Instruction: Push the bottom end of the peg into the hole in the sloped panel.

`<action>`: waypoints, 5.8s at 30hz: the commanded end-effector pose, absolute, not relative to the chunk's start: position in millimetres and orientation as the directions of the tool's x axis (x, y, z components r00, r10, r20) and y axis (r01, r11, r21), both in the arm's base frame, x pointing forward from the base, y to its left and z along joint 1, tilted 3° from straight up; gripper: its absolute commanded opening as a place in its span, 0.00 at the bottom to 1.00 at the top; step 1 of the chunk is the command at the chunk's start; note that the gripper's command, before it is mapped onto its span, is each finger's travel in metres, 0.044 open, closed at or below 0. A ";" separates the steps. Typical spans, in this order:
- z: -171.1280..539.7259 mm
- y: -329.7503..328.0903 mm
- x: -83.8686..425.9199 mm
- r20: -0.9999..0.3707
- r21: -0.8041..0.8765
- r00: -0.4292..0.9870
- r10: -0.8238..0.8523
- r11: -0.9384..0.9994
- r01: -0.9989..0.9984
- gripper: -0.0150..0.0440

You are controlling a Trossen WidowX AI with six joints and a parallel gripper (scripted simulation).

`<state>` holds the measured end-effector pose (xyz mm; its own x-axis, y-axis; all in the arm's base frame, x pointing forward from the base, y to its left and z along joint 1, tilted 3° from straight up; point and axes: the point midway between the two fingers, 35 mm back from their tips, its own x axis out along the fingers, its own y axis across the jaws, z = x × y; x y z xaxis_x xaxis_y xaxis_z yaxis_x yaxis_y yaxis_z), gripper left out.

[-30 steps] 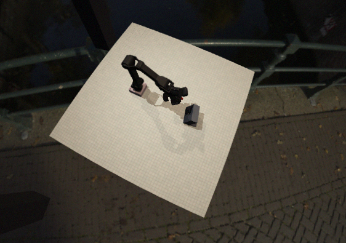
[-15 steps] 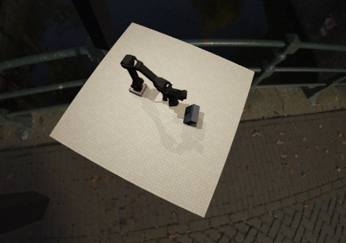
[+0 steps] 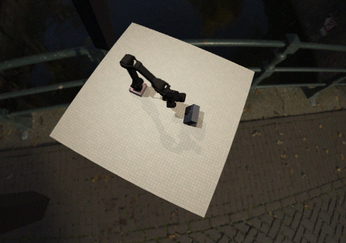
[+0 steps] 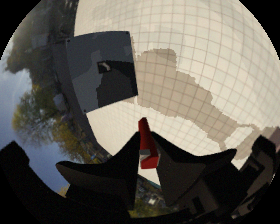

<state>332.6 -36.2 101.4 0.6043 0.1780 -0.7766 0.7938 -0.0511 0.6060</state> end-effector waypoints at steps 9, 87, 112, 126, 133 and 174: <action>101.1 -44.5 329.7 -0.746 0.611 0.643 0.176 -0.205 0.765 0.25; 112.7 -94.2 310.3 -0.533 0.356 0.841 0.097 -0.875 0.327 0.25; 114.0 -104.6 309.1 -0.478 0.232 0.876 0.070 -0.951 0.203 0.25; 109.8 -108.2 320.7 -0.459 0.187 0.887 0.060 -0.969 0.162 0.25; 107.4 -109.6 326.3 -0.449 0.163 0.892 0.055 -0.976 0.143 0.25; 93.2 -112.0 352.6 -0.405 0.070 0.914 0.040 -0.995 0.075 0.25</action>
<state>347.5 -111.7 94.6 0.9126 0.0424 -0.4066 0.0783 -0.9943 0.0721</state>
